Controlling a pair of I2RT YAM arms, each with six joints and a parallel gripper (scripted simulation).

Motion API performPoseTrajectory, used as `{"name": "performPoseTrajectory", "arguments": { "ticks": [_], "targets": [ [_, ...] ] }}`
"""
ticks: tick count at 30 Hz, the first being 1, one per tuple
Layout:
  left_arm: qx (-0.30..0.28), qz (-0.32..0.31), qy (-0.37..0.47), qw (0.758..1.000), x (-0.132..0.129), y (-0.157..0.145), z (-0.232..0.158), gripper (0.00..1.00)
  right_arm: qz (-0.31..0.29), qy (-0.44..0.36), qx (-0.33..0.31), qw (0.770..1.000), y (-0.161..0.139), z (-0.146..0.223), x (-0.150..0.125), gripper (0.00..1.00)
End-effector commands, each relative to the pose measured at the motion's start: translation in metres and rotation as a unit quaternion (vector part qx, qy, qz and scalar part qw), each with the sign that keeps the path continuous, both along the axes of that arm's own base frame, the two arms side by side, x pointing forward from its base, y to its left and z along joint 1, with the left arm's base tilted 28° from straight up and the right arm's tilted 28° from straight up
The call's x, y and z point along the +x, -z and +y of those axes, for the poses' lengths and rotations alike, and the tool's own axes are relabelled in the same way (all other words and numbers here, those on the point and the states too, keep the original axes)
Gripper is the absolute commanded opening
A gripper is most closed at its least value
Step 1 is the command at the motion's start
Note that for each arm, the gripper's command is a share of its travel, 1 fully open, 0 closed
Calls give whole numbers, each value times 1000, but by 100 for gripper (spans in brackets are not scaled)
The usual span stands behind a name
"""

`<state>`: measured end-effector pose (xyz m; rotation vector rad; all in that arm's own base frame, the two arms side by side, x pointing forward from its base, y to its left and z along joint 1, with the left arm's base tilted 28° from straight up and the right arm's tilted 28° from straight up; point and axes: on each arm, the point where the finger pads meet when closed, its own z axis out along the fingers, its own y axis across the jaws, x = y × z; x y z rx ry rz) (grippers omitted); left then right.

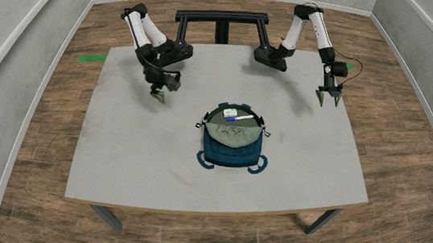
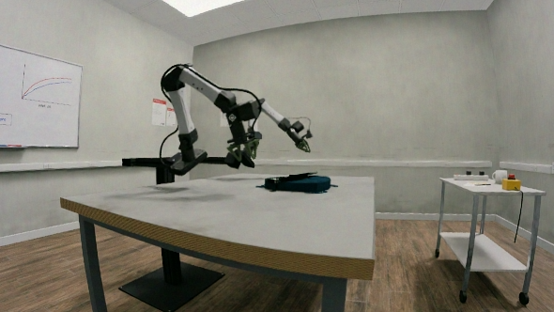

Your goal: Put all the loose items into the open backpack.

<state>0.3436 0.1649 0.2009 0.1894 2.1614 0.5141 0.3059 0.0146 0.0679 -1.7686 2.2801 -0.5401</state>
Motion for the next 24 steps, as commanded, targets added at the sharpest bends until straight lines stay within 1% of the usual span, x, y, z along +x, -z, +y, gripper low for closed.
{"name": "performPoseTrajectory", "arguments": {
  "ticks": [1,2,4,10,15,18,19,21,22,24],
  "targets": [
    [2,-5,2,1000,1,-4,-1,90,-55,41,48,996,-15,-11,9,90],
    [2,-5,2,1000,1,-4,-1,90,-67,54,57,995,-19,-17,10,90],
    [2,-5,2,1000,1,-4,-1,90,-67,54,57,995,-19,-17,10,90],
    [2,-5,2,1000,1,-4,-1,90,-138,133,107,976,-45,-52,17,90],
    [2,-5,2,1000,1,-4,-1,90,-201,196,148,948,-72,-81,25,90],
    [2,-5,2,1000,1,-4,-1,90,-246,231,172,926,-96,-100,33,90],
    [2,-5,2,1000,1,-4,-1,90,-256,243,180,918,-99,-106,35,90],
    [2,-5,2,1000,1,-4,-1,90,-256,243,180,918,-99,-106,35,90],
    [2,-5,2,1000,1,-4,-1,90,-249,260,189,914,-91,-112,36,90],
    [2,-5,2,1000,1,-4,-1,90,-277,282,204,896,-105,-125,40,90]
  ]
}}
